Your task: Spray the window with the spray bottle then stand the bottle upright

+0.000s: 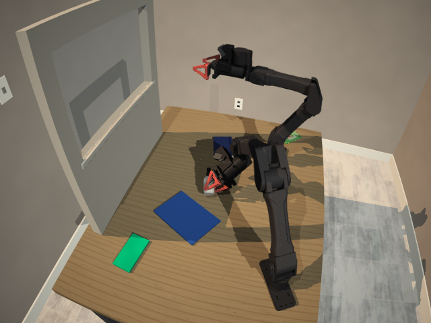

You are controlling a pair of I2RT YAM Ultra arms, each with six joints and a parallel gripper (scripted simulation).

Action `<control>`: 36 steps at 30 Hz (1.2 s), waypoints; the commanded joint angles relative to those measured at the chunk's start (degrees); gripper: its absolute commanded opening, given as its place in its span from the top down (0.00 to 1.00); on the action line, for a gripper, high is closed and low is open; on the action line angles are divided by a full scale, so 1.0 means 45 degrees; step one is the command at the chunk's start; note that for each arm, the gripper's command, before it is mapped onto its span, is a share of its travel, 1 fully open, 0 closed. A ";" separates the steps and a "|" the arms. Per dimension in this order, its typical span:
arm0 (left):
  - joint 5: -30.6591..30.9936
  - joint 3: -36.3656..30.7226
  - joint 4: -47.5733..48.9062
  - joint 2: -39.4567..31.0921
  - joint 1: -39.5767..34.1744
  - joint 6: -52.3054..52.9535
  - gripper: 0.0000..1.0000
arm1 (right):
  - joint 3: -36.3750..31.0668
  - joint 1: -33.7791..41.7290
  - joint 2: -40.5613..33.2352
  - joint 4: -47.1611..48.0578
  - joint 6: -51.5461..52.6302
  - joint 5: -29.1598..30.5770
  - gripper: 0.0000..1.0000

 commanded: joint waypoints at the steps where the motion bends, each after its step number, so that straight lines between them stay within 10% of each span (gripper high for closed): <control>1: -0.0551 -0.0132 0.0395 -0.0480 -0.0029 -0.1651 1.00 | 0.0456 0.0110 -0.0211 0.0065 -0.0048 0.0057 0.00; 36: -0.2295 -0.1458 0.1712 -0.0469 0.0051 -1.1875 1.00 | 0.0456 0.0110 -0.0211 0.0065 -0.0048 0.0057 0.00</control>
